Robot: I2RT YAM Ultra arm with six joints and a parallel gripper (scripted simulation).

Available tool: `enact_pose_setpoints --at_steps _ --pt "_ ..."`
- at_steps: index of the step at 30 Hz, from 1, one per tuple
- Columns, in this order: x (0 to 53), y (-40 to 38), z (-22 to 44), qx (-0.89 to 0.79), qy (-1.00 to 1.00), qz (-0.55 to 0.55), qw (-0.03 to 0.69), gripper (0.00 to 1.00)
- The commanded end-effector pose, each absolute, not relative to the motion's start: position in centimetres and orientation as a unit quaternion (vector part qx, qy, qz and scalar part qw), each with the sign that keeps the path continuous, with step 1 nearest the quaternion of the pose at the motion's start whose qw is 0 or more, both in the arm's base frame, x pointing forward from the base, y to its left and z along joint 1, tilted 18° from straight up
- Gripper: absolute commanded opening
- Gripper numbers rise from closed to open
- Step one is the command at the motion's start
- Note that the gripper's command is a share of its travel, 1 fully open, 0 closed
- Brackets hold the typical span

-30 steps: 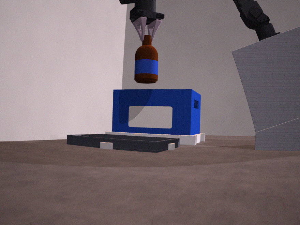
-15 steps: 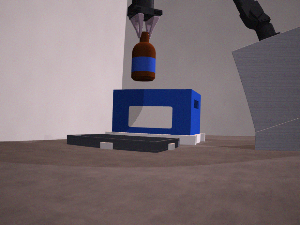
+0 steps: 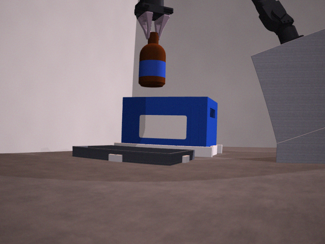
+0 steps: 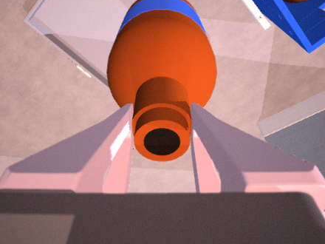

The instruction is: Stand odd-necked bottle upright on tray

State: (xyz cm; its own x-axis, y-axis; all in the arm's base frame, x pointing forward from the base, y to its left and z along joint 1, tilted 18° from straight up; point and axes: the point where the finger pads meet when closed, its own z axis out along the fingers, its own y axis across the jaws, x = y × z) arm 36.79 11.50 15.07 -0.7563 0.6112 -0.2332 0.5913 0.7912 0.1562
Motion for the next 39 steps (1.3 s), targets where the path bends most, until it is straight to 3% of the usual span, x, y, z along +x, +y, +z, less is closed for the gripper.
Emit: enact_pose_setpoints --at_steps 1,39 --pt "37.0 12.6 16.9 0.322 0.932 0.046 0.157 0.0" --pt "36.3 18.4 16.8 0.323 0.932 0.049 0.158 0.0"
